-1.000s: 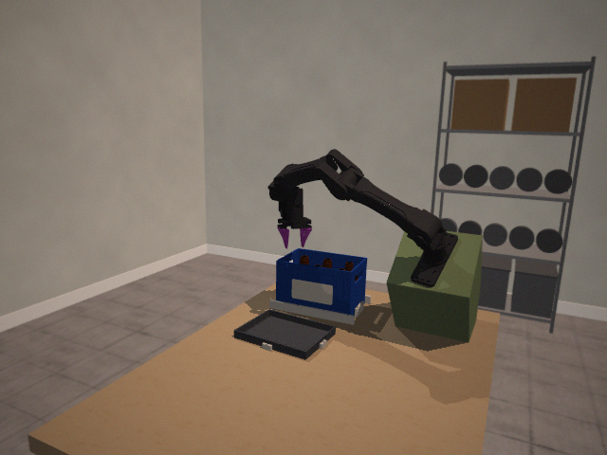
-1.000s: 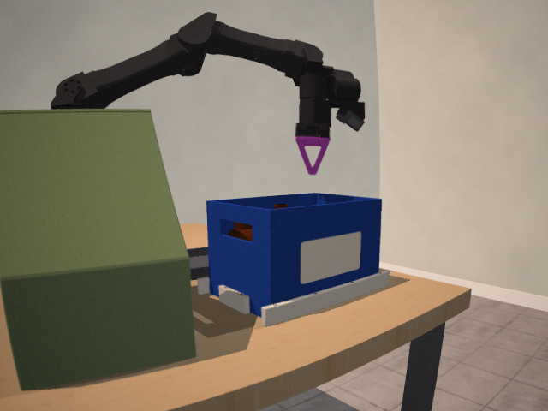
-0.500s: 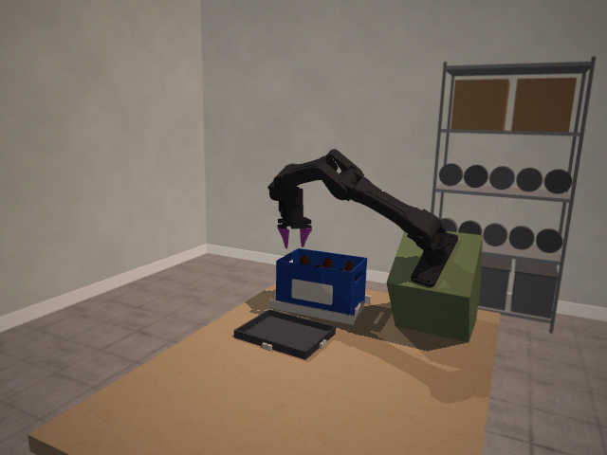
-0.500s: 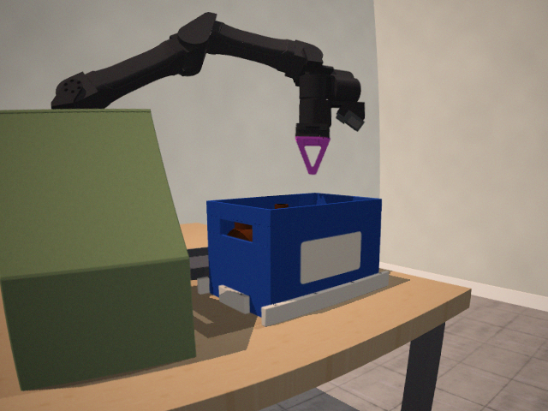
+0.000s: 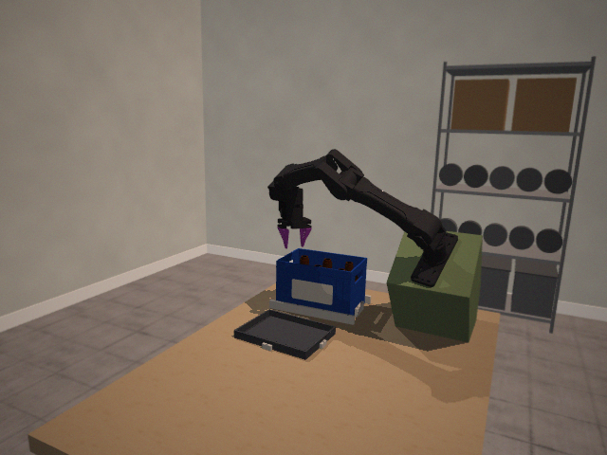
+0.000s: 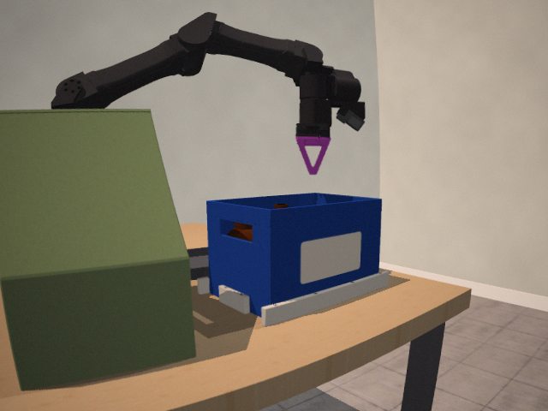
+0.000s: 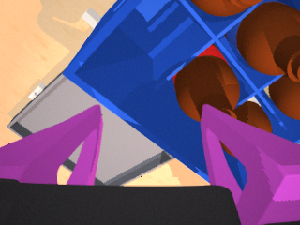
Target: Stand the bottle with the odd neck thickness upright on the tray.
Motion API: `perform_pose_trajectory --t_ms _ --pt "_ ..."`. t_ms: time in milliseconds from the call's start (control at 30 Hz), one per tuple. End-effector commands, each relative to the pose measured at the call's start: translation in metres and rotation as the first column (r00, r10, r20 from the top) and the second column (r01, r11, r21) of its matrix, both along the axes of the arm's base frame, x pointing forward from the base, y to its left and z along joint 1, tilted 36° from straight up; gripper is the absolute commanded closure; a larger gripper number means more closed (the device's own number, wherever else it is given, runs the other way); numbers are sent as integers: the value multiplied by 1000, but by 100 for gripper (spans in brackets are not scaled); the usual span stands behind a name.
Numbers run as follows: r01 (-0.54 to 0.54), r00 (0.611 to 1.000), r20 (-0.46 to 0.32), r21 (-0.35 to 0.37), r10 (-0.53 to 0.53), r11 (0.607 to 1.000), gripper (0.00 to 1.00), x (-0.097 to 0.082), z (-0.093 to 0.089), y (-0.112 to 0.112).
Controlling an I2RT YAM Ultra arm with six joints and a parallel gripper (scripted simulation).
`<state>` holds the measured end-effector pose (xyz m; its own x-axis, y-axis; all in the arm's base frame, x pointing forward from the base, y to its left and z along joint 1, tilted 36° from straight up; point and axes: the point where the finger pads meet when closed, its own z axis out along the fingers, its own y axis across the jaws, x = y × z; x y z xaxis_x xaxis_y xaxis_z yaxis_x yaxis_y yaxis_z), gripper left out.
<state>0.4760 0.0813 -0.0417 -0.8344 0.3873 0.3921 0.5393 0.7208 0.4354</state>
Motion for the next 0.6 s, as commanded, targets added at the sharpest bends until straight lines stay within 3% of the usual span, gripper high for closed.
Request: perform_pose_trajectory --t_ms 0,133,267,300,567 --pt "39 999 35 -7 -38 999 39 10 8 -16" --pt "39 999 25 -6 -39 999 39 6 6 -14" --pt "39 998 52 -6 -39 999 39 13 10 -13" --pt "39 999 26 -5 -39 999 39 6 4 -12" --pt "26 999 26 -1 -26 1000 39 4 -4 0"
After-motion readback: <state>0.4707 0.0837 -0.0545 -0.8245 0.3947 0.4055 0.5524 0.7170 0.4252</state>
